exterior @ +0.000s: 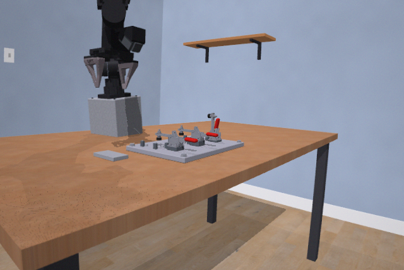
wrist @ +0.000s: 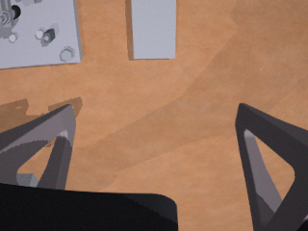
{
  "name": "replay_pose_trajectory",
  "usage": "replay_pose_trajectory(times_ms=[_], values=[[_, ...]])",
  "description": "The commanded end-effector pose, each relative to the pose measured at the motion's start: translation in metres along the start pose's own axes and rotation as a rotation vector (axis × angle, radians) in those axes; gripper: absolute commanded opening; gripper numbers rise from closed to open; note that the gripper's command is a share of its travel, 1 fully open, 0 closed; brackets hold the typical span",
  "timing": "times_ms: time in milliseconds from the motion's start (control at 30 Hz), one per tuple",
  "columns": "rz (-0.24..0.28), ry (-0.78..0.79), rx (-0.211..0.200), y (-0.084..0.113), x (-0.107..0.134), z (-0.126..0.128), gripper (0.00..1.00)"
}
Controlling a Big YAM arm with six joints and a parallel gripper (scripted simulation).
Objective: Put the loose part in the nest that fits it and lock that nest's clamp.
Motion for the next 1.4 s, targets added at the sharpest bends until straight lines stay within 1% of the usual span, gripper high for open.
replay_pose_trajectory(times_ms=[0,167,233,567,733,800,833,933,1067,1267,1367], values=[[0.008,-0.002,-0.011,-0.022,0.003,-0.004,0.92],[0.008,-0.001,-0.011,-0.046,0.004,-0.003,0.92],[0.008,-0.001,-0.011,-0.046,0.004,-0.003,0.92],[0.008,-0.001,-0.012,-0.101,0.005,-0.002,0.92],[0.004,-0.003,-0.006,-0.123,0.004,-0.004,0.92],[0.004,-0.003,-0.006,-0.123,0.004,-0.004,0.92],[0.007,-0.001,-0.011,-0.128,0.004,0.0,0.92],[0.003,-0.003,-0.005,-0.138,0.003,-0.004,0.92],[0.008,-0.003,-0.011,-0.151,0.006,-0.001,0.92],[0.006,-0.002,-0.009,-0.161,0.004,-0.002,0.92],[0.006,-0.003,-0.009,-0.162,0.004,-0.002,0.92]])
Point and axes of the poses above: the point where the finger pads meet when closed, its own y axis back along the fingers, its own z axis across the jaws, x = y × z, the point moved 8 cm from there along y, back along the fingers, and after that the axes turned 14 degrees about y, right-handed, at the moved point
